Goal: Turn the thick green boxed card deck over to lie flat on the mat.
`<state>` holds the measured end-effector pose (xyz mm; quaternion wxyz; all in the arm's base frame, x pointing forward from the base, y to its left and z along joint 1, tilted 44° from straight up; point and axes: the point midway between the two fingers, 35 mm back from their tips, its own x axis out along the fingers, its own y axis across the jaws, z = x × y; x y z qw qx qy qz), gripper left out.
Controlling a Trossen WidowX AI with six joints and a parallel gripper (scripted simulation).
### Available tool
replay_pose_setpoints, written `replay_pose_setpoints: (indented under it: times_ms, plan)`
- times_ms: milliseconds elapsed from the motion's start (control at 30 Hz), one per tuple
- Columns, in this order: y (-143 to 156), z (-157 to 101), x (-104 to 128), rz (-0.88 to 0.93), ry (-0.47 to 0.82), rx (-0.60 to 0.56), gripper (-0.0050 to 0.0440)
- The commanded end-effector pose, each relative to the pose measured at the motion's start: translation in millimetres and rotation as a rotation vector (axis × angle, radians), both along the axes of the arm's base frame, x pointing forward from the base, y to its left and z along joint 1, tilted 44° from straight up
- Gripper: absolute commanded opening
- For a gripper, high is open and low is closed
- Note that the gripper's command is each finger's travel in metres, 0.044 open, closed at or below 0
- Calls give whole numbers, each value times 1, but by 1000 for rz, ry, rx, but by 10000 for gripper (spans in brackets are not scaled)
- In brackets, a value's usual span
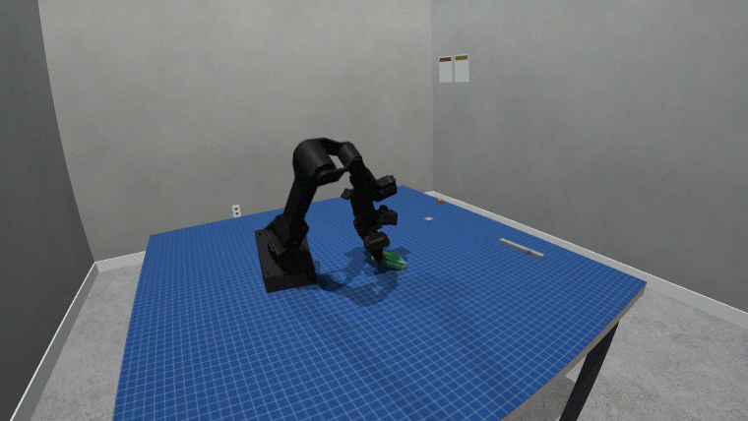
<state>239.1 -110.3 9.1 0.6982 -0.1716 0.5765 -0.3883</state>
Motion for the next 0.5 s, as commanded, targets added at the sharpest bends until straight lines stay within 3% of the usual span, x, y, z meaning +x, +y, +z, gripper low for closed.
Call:
replay_pose_setpoints:
  times_ms: [0, 467]
  plan:
    - [-2, -2, 0, -15, 4, 10, 332]
    - [-9, -10, -3, -89, 64, 47, 332]
